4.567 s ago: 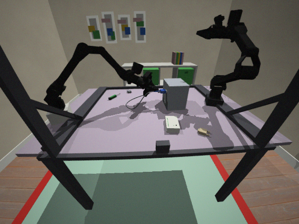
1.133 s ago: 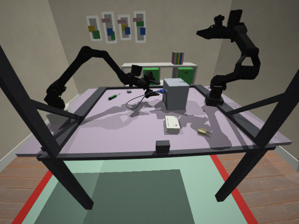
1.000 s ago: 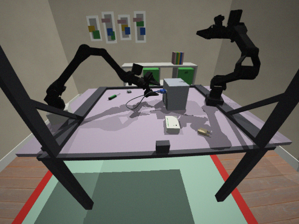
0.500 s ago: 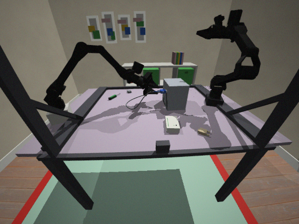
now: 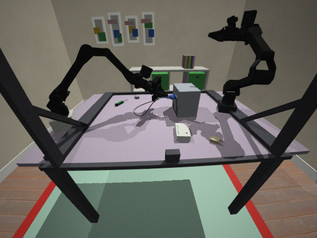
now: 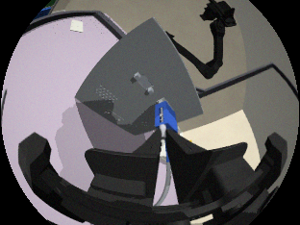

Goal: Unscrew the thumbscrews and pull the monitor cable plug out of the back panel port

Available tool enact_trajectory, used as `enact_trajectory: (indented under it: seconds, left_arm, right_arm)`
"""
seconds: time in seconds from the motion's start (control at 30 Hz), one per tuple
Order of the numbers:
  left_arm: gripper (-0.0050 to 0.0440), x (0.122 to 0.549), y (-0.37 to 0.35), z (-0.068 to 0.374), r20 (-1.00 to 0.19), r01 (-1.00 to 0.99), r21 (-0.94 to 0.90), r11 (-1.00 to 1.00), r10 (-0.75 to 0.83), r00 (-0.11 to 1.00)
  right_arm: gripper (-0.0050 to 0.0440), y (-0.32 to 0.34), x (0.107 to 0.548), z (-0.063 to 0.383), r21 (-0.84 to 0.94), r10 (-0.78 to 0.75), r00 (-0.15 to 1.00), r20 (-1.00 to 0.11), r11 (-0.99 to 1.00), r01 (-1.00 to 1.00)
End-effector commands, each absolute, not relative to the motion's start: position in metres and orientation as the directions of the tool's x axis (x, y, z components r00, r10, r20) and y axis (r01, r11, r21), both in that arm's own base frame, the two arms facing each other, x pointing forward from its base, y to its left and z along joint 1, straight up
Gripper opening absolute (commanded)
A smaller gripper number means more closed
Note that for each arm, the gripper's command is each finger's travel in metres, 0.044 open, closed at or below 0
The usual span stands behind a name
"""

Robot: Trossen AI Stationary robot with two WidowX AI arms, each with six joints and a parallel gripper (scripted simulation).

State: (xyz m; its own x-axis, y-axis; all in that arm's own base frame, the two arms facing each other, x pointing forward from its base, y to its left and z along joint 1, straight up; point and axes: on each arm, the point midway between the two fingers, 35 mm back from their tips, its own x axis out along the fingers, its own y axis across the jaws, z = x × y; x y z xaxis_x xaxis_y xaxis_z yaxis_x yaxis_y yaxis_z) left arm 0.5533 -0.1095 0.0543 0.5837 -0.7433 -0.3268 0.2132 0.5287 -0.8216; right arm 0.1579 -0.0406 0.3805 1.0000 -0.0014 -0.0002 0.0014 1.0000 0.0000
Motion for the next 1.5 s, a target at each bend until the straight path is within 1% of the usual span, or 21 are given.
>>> enact_trajectory:
  seconds: [0.0,0.53,0.9,1.1,1.47]
  left_arm:
    - [0.0,0.5561,-0.1095,0.0696,-0.311,0.24,-0.812,0.532,-0.741,0.595]
    - [0.0,0.5564,-0.1083,0.0675,-0.258,0.206,-0.871,0.446,-0.773,0.58]
    - [0.0,0.5565,-0.1072,0.0649,-0.192,0.164,-0.927,0.337,-0.802,0.565]
    - [0.0,0.5566,-0.1071,0.0648,-0.188,0.161,-0.93,0.331,-0.804,0.565]
    - [0.0,0.5571,-0.1065,0.062,-0.115,0.115,-0.97,0.213,-0.823,0.556]
  right_arm:
    - [0.044,-0.0394,0.1576,0.3834,-0.006,0.0,1.0,0.001,1.0,0.0]
    - [0.044,-0.0394,0.1576,0.3834,-0.006,0.0,1.0,0.001,1.0,0.0]
    - [0.044,-0.0394,0.1576,0.3834,-0.006,0.0,1.0,0.001,1.0,0.0]
    - [0.044,-0.0394,0.1576,0.3834,-0.006,0.0,1.0,0.001,1.0,0.0]
    - [0.044,-0.0394,0.1576,0.3834,-0.006,0.0,1.0,0.001,1.0,0.0]
